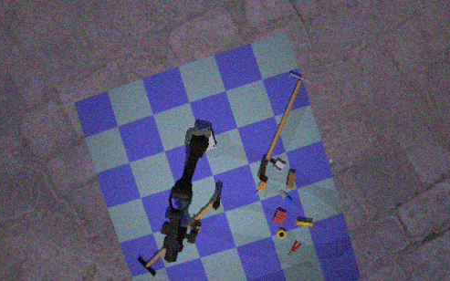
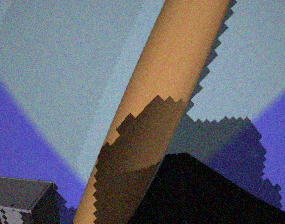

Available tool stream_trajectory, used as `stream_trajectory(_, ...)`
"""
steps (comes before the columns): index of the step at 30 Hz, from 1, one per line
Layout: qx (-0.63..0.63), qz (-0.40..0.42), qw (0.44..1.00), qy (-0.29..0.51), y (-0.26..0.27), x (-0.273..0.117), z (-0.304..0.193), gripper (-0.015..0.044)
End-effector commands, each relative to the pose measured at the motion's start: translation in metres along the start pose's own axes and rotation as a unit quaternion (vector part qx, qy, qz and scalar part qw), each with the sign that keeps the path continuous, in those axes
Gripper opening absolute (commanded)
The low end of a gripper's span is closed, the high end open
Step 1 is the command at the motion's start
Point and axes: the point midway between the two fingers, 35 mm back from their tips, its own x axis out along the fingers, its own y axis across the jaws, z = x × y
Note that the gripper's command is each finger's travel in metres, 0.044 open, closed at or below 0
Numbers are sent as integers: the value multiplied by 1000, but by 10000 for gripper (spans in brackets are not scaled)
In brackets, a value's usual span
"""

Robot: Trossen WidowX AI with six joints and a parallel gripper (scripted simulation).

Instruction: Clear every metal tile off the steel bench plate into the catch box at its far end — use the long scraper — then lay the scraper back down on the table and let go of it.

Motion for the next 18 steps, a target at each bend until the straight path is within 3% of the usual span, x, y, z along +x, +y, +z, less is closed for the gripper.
stream_trajectory(1,-1,0,1000,4,5,4,0,0)
stream_trajectory(18,0,1,1000,4,20,6,8,0)
